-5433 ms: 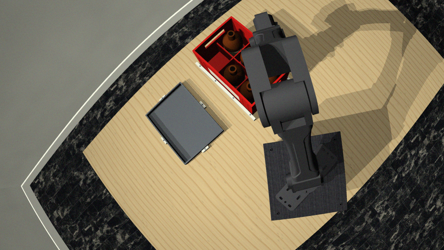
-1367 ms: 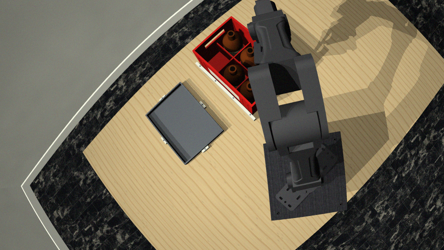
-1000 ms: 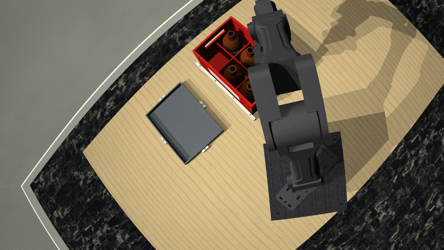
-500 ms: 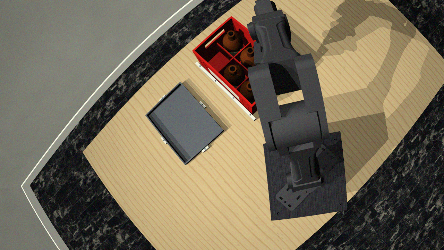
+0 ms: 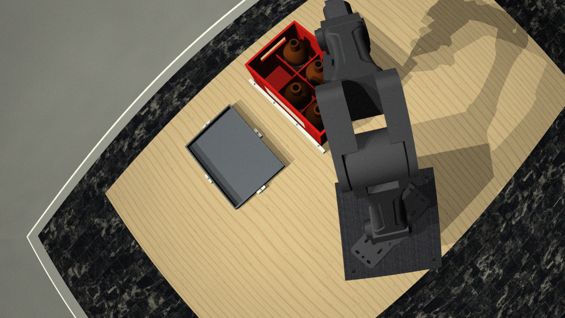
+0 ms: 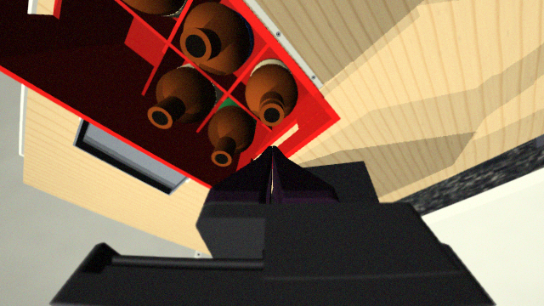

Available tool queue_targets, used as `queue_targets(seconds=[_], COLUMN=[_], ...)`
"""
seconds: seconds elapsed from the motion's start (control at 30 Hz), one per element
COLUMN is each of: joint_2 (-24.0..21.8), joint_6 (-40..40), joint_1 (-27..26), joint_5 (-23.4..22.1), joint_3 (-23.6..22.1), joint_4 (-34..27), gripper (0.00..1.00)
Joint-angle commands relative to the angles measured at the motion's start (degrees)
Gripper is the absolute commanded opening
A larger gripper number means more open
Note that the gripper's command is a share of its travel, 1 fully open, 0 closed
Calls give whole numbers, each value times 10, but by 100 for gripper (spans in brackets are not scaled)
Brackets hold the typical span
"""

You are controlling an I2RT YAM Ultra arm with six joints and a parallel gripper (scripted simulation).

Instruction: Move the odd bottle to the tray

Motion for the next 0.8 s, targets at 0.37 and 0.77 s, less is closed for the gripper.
queue_targets(seconds=[0.37, 0.77], joint_2=[-110, -111], joint_6=[136, 140], joint_1=[135, 137], joint_5=[4, 7], joint_3=[-94, -95], joint_4=[32, 34], gripper=[0, 0])
